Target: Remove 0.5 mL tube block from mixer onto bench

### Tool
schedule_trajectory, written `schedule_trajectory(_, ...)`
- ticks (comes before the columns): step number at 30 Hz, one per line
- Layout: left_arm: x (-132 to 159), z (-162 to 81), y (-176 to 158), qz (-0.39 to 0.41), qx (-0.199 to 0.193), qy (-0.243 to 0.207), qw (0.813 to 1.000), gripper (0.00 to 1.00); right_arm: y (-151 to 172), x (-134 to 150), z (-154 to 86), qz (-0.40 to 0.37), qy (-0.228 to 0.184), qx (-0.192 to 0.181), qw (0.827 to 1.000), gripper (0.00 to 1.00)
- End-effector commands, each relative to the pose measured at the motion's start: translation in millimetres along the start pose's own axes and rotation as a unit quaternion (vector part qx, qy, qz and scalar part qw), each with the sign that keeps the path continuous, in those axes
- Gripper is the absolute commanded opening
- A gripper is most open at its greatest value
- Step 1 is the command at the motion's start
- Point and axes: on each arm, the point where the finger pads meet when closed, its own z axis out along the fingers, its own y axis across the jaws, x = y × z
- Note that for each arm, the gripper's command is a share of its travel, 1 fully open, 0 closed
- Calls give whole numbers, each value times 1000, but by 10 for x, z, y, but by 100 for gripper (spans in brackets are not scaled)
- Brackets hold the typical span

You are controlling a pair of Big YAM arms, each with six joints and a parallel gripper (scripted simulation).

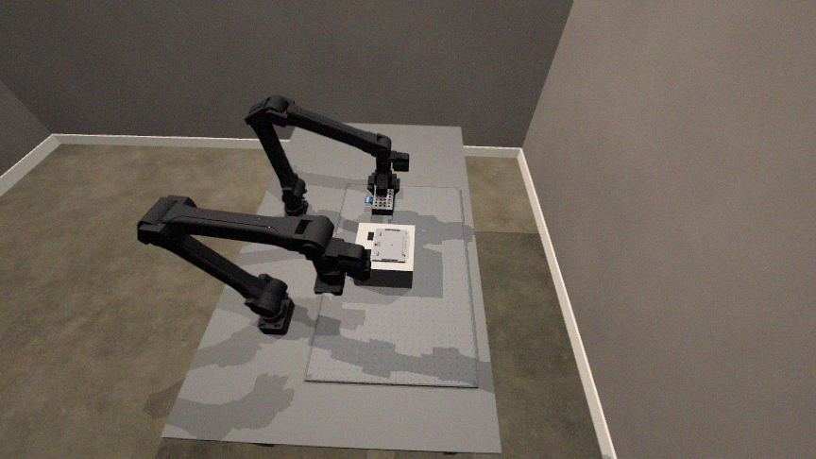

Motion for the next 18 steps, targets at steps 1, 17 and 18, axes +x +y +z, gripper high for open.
schedule_trajectory(1,47,-409,332,-8,-52,0,999,0,-10,-70,-36,-7,-8,2,1000,0)
schedule_trajectory(17,42,-410,327,-6,-52,0,999,0,-10,-71,-32,-7,-8,2,1000,0)
schedule_trajectory(18,42,-410,324,-6,-51,0,999,0,-10,-71,-32,-7,-8,2,1000,0)
